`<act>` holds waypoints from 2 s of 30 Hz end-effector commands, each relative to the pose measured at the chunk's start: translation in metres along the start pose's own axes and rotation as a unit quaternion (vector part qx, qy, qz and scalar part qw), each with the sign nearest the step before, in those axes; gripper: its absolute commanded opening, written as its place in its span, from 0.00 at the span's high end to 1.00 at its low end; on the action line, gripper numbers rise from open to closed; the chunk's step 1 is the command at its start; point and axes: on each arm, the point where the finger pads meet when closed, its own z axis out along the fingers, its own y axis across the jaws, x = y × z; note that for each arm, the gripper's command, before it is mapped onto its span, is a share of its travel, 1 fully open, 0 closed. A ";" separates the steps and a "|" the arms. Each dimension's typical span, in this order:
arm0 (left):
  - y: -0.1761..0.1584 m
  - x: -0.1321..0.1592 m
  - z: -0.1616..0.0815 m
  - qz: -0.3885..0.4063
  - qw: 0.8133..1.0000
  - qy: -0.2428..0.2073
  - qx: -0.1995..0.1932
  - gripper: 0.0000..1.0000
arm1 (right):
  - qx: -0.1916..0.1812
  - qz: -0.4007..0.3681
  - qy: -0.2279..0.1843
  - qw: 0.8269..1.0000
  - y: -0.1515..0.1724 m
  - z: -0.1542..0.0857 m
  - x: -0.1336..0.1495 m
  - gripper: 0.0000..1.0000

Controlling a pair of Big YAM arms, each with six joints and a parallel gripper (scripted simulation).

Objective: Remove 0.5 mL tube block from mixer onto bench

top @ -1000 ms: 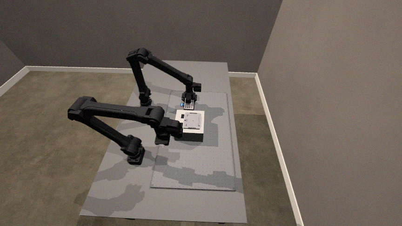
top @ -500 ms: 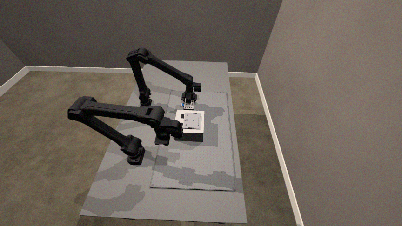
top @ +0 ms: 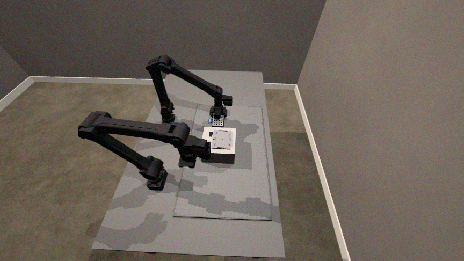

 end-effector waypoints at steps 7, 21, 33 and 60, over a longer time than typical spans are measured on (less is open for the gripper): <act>0.039 0.005 -0.035 0.000 0.998 0.001 -0.057 1.00 | 0.005 -0.001 -0.026 1.000 -0.004 -0.022 -0.009 1.00; 0.038 0.005 -0.030 0.000 0.999 0.001 -0.053 1.00 | 0.007 -0.001 -0.033 0.999 -0.005 -0.026 -0.012 1.00; 0.036 0.005 -0.026 0.000 0.999 0.001 -0.049 1.00 | 0.006 -0.001 -0.027 1.000 -0.004 -0.021 -0.009 1.00; 0.030 0.005 -0.020 -0.001 0.999 0.000 -0.044 1.00 | 0.006 -0.001 -0.028 1.000 -0.004 -0.021 -0.009 1.00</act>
